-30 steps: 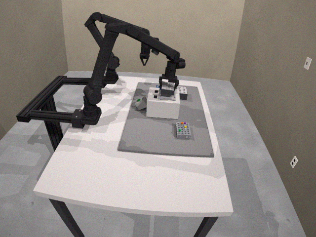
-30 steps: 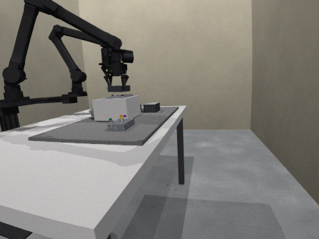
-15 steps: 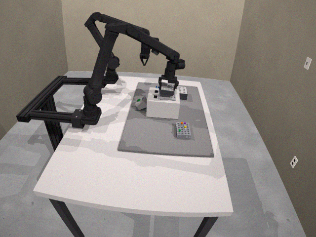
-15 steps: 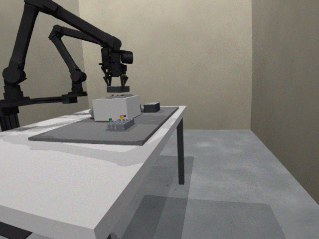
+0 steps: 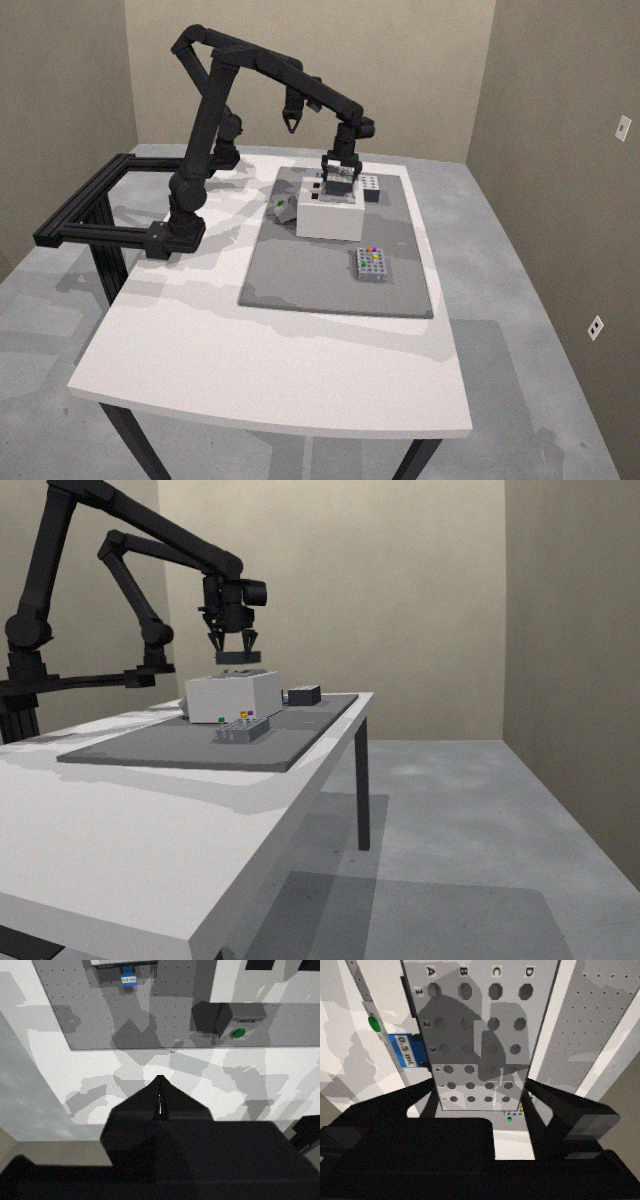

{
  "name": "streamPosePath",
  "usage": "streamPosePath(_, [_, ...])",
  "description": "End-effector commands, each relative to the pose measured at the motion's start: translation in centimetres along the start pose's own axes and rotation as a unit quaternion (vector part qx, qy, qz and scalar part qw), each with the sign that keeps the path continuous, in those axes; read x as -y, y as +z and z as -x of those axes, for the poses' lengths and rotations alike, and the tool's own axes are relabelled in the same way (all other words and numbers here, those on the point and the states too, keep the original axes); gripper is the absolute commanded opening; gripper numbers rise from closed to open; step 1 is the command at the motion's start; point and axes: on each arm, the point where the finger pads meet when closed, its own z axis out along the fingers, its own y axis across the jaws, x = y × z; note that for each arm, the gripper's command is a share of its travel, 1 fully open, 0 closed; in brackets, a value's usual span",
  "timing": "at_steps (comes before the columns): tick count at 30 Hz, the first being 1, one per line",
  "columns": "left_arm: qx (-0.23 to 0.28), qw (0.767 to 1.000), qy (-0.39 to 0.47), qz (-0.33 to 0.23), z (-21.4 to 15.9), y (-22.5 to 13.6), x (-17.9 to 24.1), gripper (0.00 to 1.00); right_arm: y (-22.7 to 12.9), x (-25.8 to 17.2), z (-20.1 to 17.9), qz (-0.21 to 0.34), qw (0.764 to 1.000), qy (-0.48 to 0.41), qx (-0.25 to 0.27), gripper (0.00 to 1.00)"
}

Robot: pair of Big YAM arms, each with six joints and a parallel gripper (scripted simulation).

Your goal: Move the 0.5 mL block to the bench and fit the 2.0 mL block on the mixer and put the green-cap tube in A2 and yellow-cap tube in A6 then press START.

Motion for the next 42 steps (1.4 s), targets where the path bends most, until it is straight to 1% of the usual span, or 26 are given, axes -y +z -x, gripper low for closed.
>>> streamPosePath(1, [0.030,1.000,0.005,0.002,2.0,-2.2,-0.1,0.00,-4.9,1.4,2.0,-0.048,0.998,0.001,0.039,0.00])
streamPosePath(10, [0.033,0.999,0.005,0.002,2.3,-2.5,-0.1,0.00,-4.1,1.3,0.3,-0.034,0.999,0.013,0.033,0.00])
streamPosePath(17, [0.036,0.999,0.005,0.002,2.5,-2.8,-0.2,0.00,-5.6,1.8,1.8,-0.054,0.998,0.005,0.044,0.00])
streamPosePath(28, [0.039,0.999,0.005,0.003,2.7,-3.0,-0.2,0.00,-4.5,1.8,2.4,-0.043,0.999,0.000,0.034,0.00])
streamPosePath(37, [0.021,1.000,0.005,0.001,1.4,-1.6,0.0,0.00,-2.8,2.6,1.7,-0.032,0.999,0.009,0.026,0.00])
streamPosePath(42, [0.015,1.000,0.005,0.000,1.0,-1.2,0.0,0.00,-2.8,3.0,1.8,-0.037,0.999,0.011,0.029,0.00])
